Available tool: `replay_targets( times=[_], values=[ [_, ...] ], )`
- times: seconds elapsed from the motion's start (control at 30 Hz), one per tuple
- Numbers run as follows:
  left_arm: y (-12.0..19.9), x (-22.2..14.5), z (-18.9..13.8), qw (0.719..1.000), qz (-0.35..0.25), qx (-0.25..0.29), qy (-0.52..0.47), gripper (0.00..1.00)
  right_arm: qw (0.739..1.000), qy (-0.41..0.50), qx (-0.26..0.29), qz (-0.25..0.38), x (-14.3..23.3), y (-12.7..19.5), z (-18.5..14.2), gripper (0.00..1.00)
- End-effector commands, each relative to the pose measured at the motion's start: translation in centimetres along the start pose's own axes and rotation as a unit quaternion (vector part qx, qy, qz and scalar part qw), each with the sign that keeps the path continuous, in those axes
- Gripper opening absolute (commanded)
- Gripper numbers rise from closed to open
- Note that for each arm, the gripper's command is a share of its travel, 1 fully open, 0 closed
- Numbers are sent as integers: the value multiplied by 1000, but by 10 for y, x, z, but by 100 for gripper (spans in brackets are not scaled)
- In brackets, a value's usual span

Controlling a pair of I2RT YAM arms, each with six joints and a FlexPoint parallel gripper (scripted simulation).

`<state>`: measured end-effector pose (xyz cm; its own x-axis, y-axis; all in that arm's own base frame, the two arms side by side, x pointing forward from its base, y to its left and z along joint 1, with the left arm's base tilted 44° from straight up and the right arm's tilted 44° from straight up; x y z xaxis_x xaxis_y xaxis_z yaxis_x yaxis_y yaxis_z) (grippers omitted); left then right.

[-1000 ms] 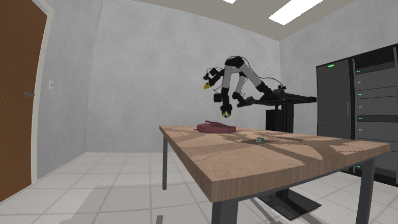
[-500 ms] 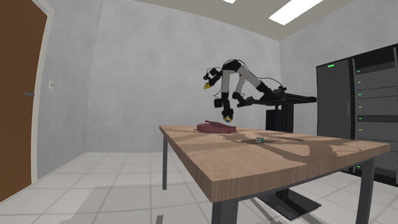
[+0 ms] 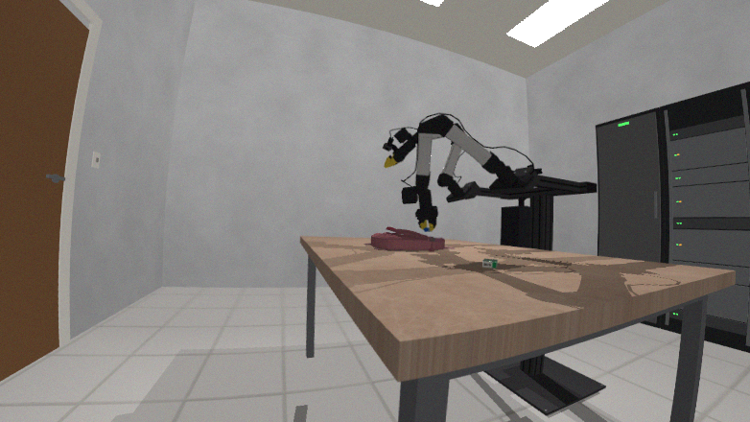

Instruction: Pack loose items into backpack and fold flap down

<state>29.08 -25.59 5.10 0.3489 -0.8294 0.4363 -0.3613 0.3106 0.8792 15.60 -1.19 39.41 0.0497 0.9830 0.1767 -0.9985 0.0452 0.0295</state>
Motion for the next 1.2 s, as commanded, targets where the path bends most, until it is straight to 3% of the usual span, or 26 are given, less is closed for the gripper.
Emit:
replay_targets(
  times=[0.0,0.23,0.27,0.43,0.57,0.63,0.7,0.83,1.13,1.17],
  values=[
    [12,11,-4,1000,20,0,-6,13,1000,1,-8,3,1,3,4,90],
    [12,11,-6,1000,19,2,-3,13,1000,1,-8,3,1,3,4,90],
    [-5,5,-6,1000,9,-2,-2,13,1000,1,-8,3,1,3,4,90],
    [-18,2,-14,1000,9,-2,-2,13,1000,1,-8,3,1,3,4,90],
    [-18,3,-13,1000,9,-3,-3,13,1000,1,-8,3,1,3,4,90],
    [-4,16,-15,999,32,5,-7,13,1000,1,-8,3,1,3,4,90],
    [-22,3,-16,1000,9,-2,-2,13,1000,1,-8,3,1,3,4,90],
    [-29,2,-20,1000,9,-2,-2,13,1000,1,-8,3,1,3,4,90],
    [-32,1,-21,1000,9,-3,-3,13,1000,1,-8,3,1,3,4,90],
    [-21,10,-24,1000,25,4,-5,13,1000,1,-8,3,1,3,4,90]
  ],
)
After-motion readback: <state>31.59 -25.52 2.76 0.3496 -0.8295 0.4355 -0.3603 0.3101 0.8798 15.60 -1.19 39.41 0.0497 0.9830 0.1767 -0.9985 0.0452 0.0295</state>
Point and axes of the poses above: on each arm, the point where the finger pads meet when closed, its own y axis back along the fingers, its own x axis across the jaws, z = x × y, the point moved 6 cm from there along y, back along the fingers, and after that the axes turned 14 degrees about -y, right-handed, at the moved point
